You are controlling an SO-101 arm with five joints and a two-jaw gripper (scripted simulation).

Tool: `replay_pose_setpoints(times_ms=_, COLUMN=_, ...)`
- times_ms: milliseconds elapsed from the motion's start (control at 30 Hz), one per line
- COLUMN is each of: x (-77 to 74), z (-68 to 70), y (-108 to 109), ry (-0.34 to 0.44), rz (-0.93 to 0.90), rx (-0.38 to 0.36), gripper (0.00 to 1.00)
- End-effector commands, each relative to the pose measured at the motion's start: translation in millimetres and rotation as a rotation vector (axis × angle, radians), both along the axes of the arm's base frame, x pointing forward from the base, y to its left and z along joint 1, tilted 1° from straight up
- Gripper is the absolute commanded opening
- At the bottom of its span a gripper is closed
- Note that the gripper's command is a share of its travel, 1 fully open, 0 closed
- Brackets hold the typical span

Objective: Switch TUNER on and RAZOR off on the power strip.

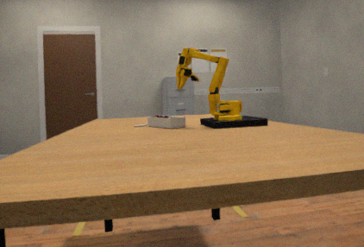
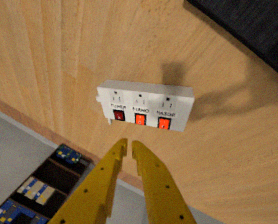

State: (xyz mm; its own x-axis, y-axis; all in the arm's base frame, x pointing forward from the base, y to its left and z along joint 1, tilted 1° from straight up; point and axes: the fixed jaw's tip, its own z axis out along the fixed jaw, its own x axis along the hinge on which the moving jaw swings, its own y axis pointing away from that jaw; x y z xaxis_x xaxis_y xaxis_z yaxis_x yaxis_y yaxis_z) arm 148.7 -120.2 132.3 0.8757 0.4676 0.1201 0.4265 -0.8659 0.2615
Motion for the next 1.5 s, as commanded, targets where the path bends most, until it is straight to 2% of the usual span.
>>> replay_pose_setpoints(times_ms=0, x=-1.4, z=-0.8, y=-0.8, ry=0.015, rz=0.007, rx=0.007, gripper=0.00)
replay_pose_setpoints(times_ms=600, x=-1.9, z=-1.2, y=-1.4, ry=0.020, rz=0.014, rx=0.007, gripper=0.00)
replay_pose_setpoints(times_ms=767, x=2.3, z=-3.6, y=-2.2, ry=0.031, rz=0.013, rx=0.020, gripper=0.00)
replay_pose_setpoints(times_ms=1033, x=23.0, z=-18.8, y=-4.7, ry=0.090, rz=0.005, rx=0.082, gripper=0.00)
replay_pose_setpoints(times_ms=1100, x=23.0, z=-18.8, y=-4.7, ry=0.090, rz=0.005, rx=0.082, gripper=0.00)
replay_pose_setpoints(times_ms=1300, x=39.0, z=-35.4, y=-4.6, ry=0.143, rz=-0.003, rx=0.126, gripper=0.00)
replay_pose_setpoints(times_ms=1467, x=45.3, z=-43.6, y=-3.8, ry=0.167, rz=-0.007, rx=0.143, gripper=0.00)
